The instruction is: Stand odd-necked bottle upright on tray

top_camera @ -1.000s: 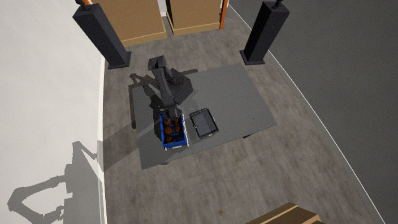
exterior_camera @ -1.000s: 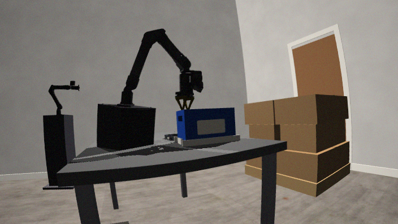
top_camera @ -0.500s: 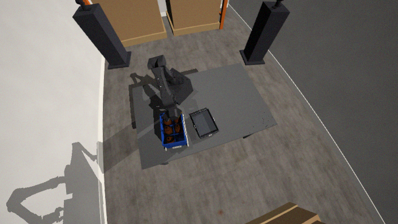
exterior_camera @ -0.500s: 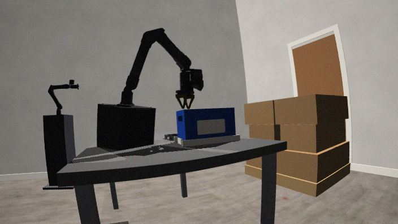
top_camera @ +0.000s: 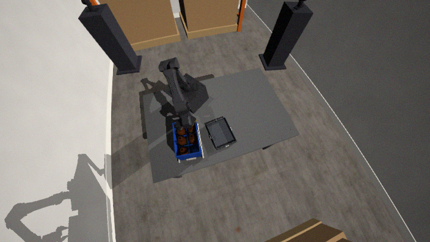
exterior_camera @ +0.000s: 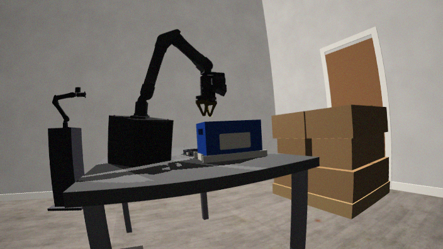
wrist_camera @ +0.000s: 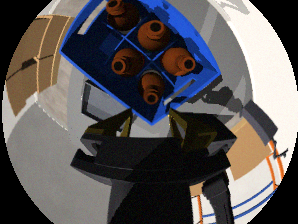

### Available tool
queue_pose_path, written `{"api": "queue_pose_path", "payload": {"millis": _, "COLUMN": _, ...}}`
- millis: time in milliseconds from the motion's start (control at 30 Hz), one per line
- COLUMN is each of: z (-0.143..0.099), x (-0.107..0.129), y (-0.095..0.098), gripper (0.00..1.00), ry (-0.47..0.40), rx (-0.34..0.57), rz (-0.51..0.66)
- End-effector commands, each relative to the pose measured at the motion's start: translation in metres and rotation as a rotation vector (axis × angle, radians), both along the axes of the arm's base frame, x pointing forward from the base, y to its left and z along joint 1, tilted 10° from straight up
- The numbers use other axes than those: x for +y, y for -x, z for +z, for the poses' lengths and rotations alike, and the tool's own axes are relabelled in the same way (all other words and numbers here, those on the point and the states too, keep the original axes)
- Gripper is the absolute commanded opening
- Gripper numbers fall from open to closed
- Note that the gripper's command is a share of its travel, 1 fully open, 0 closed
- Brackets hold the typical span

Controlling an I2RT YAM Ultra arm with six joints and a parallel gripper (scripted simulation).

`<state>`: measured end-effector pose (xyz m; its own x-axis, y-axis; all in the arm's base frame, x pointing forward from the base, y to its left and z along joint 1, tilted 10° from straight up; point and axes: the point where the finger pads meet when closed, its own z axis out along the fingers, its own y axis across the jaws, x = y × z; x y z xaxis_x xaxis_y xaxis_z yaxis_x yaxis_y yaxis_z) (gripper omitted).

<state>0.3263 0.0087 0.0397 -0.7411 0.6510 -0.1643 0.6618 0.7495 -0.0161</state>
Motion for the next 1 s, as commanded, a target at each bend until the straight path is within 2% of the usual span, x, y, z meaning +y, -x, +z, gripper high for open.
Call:
{"api": "queue_pose_path", "payload": {"millis": 0, "z": 0.0238, "x": 0.0051, "y": -0.0074, "gripper": 0.61, "ry": 0.0, "rx": -0.042, "rz": 0.006}}
{"api": "queue_pose_path", "payload": {"millis": 833, "z": 0.0302, "x": 0.0057, "y": -0.0063, "gripper": 0.61, "ry": 0.001, "rx": -0.042, "rz": 0.008}}
{"api": "queue_pose_path", "payload": {"millis": 867, "z": 0.0302, "x": 0.0057, "y": -0.0063, "gripper": 0.0, "ry": 0.001, "rx": -0.042, "rz": 0.008}}
{"api": "queue_pose_path", "payload": {"millis": 967, "z": 0.0302, "x": 0.0057, "y": -0.0063, "gripper": 0.0, "ry": 0.001, "rx": -0.042, "rz": 0.008}}
